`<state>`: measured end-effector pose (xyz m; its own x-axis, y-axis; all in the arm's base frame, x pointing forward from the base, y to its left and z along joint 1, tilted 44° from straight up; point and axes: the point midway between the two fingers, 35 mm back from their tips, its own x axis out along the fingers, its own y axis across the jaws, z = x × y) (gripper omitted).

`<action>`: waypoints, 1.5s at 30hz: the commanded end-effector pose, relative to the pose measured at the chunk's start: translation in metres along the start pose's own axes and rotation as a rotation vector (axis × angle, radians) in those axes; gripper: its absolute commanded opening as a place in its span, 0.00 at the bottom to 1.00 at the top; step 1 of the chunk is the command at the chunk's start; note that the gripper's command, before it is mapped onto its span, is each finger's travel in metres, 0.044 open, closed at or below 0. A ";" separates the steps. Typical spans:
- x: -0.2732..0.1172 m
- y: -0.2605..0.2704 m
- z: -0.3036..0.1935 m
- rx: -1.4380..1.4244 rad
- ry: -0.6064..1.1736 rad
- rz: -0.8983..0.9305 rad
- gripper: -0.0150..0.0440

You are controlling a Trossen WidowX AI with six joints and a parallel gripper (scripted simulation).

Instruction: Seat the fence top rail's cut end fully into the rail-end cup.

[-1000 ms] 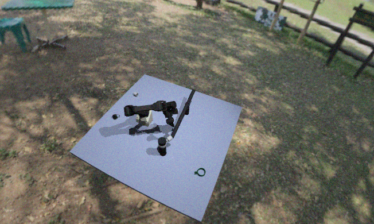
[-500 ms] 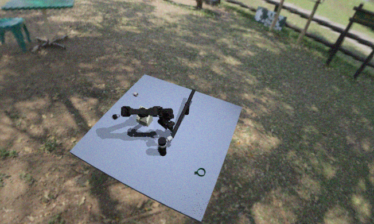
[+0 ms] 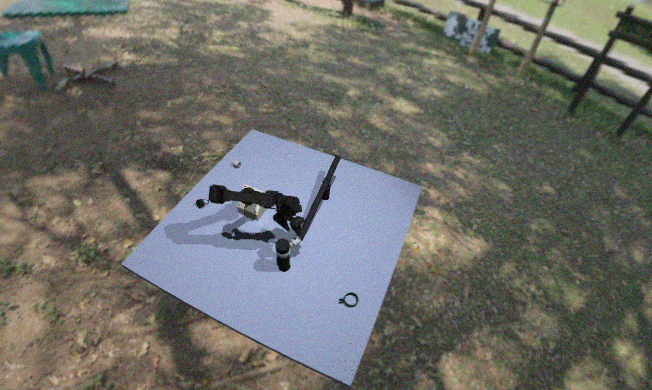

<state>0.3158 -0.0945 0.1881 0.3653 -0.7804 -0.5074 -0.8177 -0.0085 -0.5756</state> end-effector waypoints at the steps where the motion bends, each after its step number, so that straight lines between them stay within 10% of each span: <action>1: 0.007 0.004 0.000 -0.002 -0.002 -0.002 1.00; 45: 0.075 0.003 -0.001 -0.001 0.001 -0.006 1.00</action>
<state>0.3396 -0.1480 0.1533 0.3723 -0.7807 -0.5019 -0.8125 -0.0128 -0.5828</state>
